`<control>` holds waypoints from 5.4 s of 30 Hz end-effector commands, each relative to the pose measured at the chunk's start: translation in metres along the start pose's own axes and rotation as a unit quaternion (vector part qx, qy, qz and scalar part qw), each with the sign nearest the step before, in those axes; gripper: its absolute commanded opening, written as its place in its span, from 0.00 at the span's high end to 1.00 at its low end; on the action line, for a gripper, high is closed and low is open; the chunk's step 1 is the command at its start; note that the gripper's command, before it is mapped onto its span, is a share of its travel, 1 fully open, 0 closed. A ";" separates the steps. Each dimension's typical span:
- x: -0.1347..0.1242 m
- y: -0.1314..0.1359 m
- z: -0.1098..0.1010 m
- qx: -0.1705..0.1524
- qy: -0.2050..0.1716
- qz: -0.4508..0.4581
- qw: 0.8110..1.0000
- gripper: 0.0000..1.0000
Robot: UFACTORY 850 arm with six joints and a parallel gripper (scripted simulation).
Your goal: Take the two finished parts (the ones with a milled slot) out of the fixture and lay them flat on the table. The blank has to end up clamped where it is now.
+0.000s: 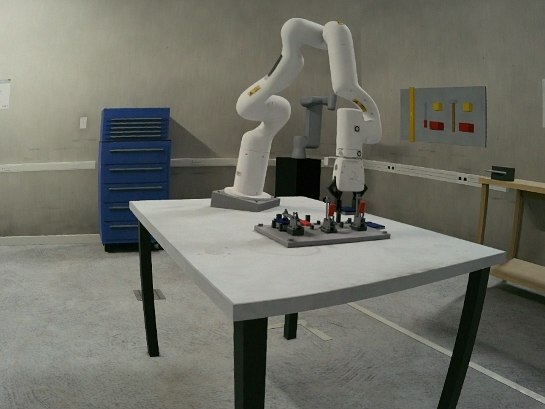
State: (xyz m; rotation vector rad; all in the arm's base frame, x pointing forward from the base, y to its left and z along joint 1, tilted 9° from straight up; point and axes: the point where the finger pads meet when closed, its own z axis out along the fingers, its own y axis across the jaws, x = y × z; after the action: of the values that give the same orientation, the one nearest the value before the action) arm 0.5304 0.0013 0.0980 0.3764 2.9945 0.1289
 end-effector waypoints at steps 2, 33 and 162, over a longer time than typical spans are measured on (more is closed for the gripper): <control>-0.001 0.000 -0.003 0.000 -0.001 0.000 1.000 1.00; 0.006 0.000 -0.030 0.000 -0.001 0.000 1.000 1.00; 0.007 0.125 -0.037 0.000 -0.001 0.000 1.000 1.00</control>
State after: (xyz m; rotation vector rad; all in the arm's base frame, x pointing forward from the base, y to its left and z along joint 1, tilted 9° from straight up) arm 0.5480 0.1199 0.1458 0.3761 2.9946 0.1281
